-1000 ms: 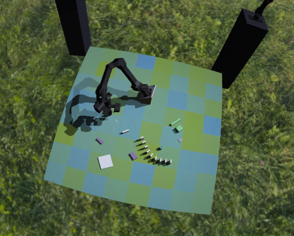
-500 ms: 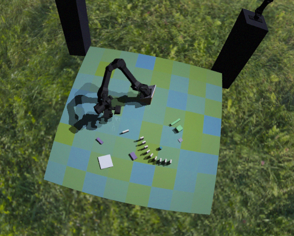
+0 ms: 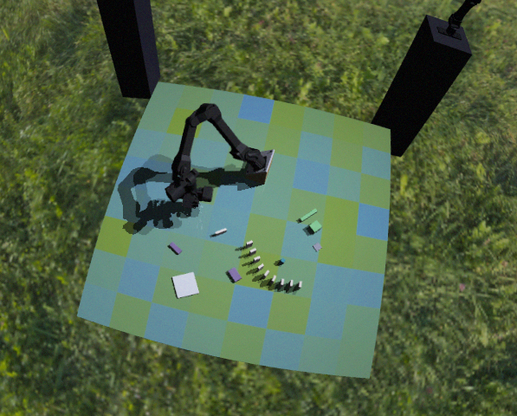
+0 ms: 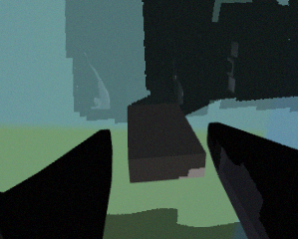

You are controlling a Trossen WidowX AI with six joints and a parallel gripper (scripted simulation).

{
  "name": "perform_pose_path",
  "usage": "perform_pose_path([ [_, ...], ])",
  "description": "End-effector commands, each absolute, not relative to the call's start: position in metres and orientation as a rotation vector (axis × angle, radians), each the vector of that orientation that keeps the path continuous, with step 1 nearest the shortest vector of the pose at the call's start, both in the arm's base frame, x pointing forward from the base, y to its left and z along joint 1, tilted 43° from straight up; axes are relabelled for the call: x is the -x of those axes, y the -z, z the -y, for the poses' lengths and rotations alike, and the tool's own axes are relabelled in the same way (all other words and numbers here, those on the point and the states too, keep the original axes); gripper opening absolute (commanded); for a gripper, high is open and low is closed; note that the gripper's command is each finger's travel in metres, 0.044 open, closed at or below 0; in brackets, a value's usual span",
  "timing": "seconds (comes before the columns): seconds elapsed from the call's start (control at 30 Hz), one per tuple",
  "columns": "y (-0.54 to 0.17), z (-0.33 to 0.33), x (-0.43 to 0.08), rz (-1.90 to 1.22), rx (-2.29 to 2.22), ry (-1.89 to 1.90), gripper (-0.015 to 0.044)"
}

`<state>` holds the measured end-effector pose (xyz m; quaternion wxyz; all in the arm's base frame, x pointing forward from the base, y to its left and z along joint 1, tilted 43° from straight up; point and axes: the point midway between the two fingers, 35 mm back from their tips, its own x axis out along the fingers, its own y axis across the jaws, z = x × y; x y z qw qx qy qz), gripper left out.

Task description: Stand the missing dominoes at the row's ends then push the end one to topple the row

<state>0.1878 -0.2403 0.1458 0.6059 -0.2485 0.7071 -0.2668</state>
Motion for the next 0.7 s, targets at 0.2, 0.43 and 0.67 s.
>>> perform_pose_path([
  [0.2, -0.145, 0.24, -0.188, -1.636, 0.575, 0.612, 0.0107],
  [0.43, -0.17, 0.216, -0.201, -1.635, 0.561, 0.603, 0.0107],
  [0.67, -0.241, 0.151, -0.208, -1.638, 0.567, 0.608, 0.0107],
])
